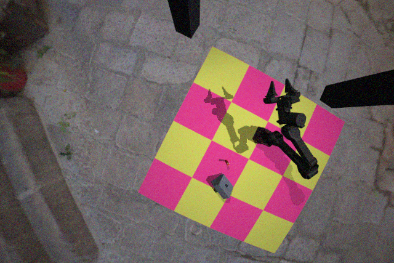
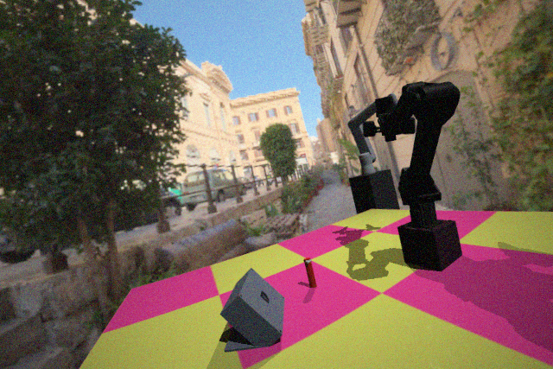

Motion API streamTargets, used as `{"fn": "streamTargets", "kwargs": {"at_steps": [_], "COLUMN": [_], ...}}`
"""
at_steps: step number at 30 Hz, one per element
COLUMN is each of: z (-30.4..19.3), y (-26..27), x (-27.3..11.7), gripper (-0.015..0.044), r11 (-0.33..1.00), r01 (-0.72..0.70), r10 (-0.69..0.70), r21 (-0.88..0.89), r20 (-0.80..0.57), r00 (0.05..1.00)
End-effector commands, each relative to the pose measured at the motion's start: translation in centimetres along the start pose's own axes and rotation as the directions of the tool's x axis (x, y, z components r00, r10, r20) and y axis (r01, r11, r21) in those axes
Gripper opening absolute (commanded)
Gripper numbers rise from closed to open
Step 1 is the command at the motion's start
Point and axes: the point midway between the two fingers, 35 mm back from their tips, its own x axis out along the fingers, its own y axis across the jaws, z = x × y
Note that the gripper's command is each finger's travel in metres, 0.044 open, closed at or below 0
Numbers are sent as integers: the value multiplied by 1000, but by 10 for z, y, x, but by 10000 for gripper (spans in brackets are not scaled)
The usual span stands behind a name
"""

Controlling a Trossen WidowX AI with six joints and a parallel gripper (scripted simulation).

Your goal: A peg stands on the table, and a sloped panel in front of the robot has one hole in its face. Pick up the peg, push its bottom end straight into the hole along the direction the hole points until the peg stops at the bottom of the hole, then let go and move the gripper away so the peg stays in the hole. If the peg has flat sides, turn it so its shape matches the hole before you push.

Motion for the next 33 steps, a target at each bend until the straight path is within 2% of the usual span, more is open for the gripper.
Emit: {"fn": "streamTargets", "kwargs": {"at_steps": [1,17,33], "z": [-4,-50,-97], "y": [16,86,155], "x": [3,4,-22], "gripper": [440,440,440], "r11": [999,951,825], "r01": [-49,-284,-534], "r10": [48,245,404], "r21": [-23,-123,-186], "r20": [-37,-262,-468], "r00": [998,934,786]}}
